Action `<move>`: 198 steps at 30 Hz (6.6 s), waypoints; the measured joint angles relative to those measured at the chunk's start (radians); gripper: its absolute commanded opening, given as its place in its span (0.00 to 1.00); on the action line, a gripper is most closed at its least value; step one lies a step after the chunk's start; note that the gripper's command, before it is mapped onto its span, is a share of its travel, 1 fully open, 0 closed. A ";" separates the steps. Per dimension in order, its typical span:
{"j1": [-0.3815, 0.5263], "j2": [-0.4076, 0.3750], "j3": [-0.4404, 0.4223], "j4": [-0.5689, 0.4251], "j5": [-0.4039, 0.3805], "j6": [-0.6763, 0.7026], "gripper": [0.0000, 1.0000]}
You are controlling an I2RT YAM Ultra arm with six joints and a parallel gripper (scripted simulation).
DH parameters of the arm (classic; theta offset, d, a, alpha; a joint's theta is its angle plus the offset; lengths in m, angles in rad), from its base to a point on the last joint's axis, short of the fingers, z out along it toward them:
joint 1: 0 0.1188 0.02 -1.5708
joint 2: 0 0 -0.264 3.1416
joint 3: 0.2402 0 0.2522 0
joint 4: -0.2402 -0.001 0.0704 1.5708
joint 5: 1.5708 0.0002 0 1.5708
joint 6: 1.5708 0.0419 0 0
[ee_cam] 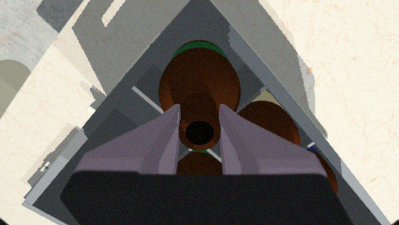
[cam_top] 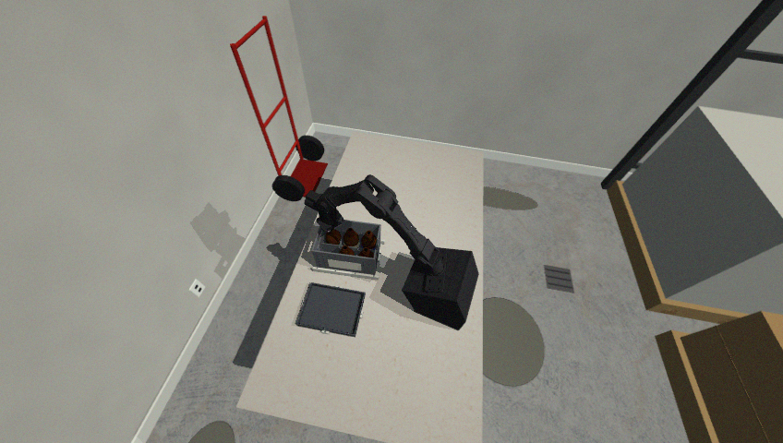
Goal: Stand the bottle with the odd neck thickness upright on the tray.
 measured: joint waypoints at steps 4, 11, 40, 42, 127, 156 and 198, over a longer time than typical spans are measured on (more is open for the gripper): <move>0.000 -0.003 0.006 -0.010 0.000 0.000 0.00; 0.000 -0.016 0.024 -0.041 0.000 -0.002 0.00; -0.003 -0.037 0.059 -0.100 -0.002 -0.004 0.00; -0.003 -0.037 0.059 -0.100 -0.002 -0.004 0.00; -0.006 -0.045 0.093 -0.145 -0.003 -0.006 0.00; -0.010 -0.058 0.186 -0.258 -0.006 -0.010 0.00; -0.013 -0.060 0.219 -0.293 -0.006 -0.012 0.00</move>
